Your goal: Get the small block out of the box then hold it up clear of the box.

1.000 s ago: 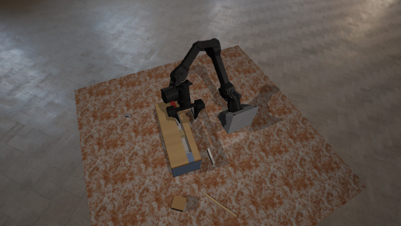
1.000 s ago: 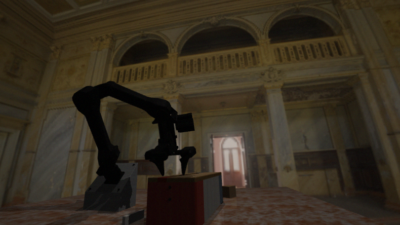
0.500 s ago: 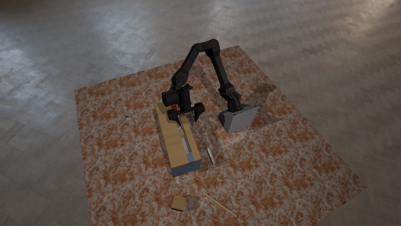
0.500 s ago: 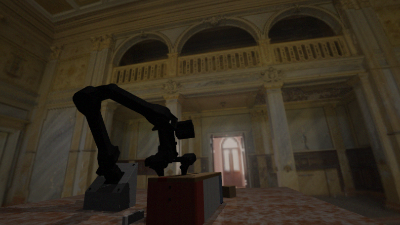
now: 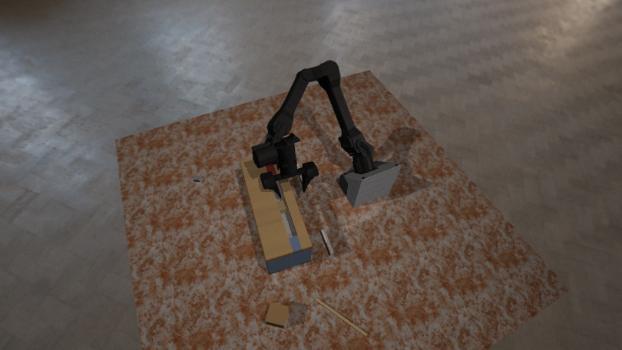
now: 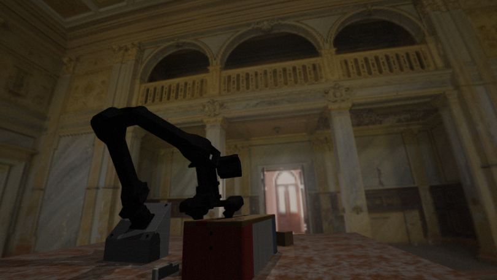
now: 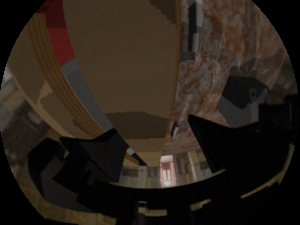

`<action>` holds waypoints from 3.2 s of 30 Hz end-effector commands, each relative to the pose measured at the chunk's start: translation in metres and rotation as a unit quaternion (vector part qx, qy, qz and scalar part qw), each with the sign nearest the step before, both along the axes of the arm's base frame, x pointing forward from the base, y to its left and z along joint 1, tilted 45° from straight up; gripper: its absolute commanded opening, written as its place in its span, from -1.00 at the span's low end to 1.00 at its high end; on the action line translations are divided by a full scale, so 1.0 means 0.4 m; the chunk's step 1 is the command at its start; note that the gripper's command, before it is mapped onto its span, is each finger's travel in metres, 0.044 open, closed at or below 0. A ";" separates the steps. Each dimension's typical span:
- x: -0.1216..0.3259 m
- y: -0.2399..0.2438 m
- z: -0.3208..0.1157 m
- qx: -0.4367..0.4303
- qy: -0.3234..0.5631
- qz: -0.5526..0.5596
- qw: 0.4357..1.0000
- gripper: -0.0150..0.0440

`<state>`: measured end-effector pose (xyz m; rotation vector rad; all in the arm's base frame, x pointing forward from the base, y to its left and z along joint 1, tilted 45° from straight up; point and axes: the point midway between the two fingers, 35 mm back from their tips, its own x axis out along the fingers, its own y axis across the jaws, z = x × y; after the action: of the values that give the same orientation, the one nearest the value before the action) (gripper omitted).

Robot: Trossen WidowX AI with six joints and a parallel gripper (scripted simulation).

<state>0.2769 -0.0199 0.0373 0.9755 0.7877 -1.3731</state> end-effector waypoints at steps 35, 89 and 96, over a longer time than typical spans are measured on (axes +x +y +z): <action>0.022 0.153 -0.151 0.002 0.000 -0.001 1.000 0.86; 0.019 0.390 -0.165 -0.056 0.135 0.317 0.937 0.47; 0.001 0.406 -0.176 -0.119 0.286 0.597 0.740 0.47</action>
<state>0.2848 0.1380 -0.0279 0.2924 1.1456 -0.9004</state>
